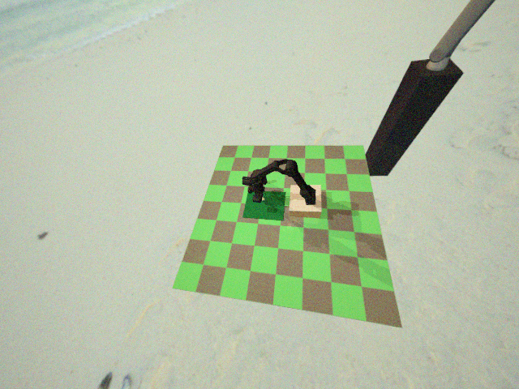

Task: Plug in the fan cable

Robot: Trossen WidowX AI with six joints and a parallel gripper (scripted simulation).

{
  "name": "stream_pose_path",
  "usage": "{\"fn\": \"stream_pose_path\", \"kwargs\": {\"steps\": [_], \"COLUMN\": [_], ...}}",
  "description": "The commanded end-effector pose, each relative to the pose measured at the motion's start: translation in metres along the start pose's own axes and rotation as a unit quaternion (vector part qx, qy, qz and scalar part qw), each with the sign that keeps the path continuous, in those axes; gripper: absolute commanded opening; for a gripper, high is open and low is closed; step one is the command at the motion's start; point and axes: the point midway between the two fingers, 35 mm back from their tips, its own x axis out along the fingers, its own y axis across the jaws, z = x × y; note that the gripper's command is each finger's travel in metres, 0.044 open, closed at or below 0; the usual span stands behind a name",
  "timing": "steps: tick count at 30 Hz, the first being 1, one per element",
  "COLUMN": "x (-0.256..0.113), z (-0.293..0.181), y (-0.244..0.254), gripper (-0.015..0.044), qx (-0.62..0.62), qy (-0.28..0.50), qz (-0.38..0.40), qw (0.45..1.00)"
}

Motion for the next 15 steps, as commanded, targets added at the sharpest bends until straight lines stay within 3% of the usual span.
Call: {"fn": "stream_pose_path", "kwargs": {"steps": [1, 7, 15], "x": [0.0002, 0.0012, 0.0008], "z": [-0.0002, -0.0001, -0.0012], "y": [-0.0036, -0.0089, -0.0096], "gripper": [0.0000, 0.0000, 0.0000], "qx": [-0.068, -0.156, -0.163], "qy": [0.001, 0.001, 0.001], "qz": [0.002, 0.002, 0.002], "qw": [0.998, 0.988, 0.987]}}
